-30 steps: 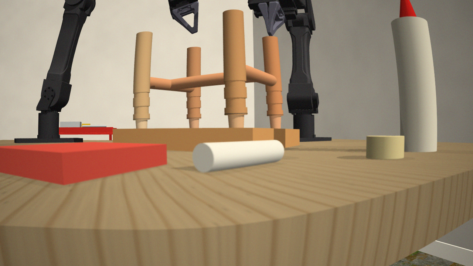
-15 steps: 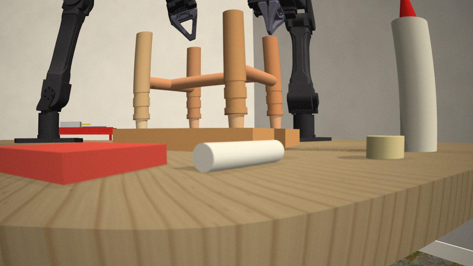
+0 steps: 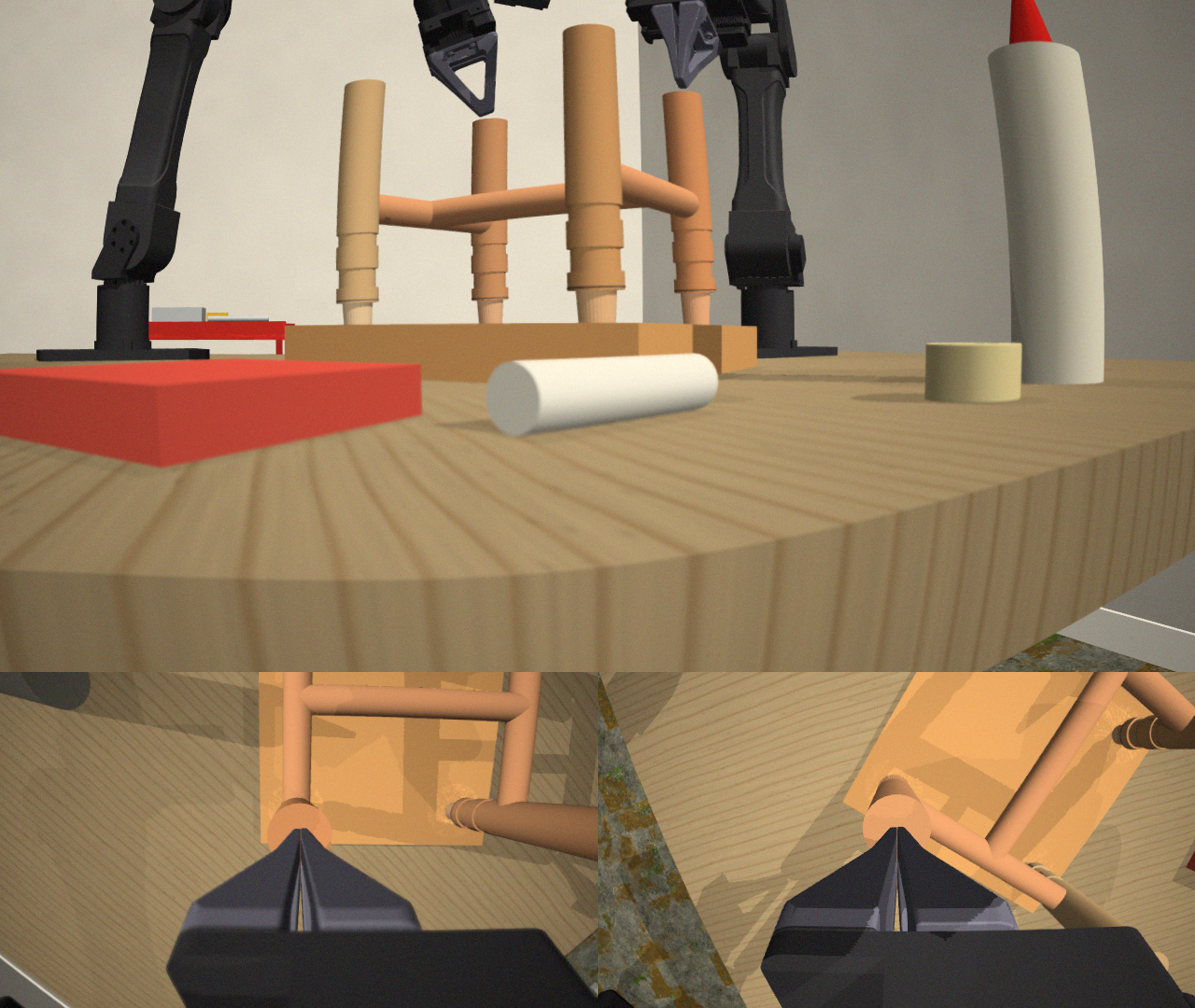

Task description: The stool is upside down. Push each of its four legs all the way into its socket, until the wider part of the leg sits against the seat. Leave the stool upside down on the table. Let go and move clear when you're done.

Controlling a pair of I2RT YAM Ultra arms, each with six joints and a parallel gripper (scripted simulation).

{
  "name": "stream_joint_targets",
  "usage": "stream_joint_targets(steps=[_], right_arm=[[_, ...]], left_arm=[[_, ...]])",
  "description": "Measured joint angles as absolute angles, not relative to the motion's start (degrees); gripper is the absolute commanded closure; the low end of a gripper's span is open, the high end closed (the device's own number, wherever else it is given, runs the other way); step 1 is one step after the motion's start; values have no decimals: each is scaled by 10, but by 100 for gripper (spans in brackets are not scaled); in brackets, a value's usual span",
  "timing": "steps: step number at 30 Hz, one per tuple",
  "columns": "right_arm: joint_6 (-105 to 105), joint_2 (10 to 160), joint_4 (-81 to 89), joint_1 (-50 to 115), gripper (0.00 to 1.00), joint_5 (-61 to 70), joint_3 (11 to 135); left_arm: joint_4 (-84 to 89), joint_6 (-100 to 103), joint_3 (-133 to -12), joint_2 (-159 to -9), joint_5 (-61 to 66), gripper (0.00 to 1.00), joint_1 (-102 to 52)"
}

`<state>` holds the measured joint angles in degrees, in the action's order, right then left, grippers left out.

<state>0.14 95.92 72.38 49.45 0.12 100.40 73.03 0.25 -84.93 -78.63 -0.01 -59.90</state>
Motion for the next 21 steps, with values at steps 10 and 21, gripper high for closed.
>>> stream_joint_targets(steps=[10,21], right_arm=[[1,955,715,495,100,1,1003],[2,955,713,495,100,3,976]], left_arm=[[730,3,-824,-784,-4,100,-598],[729,3,-821,-786,-4,100,-598]])
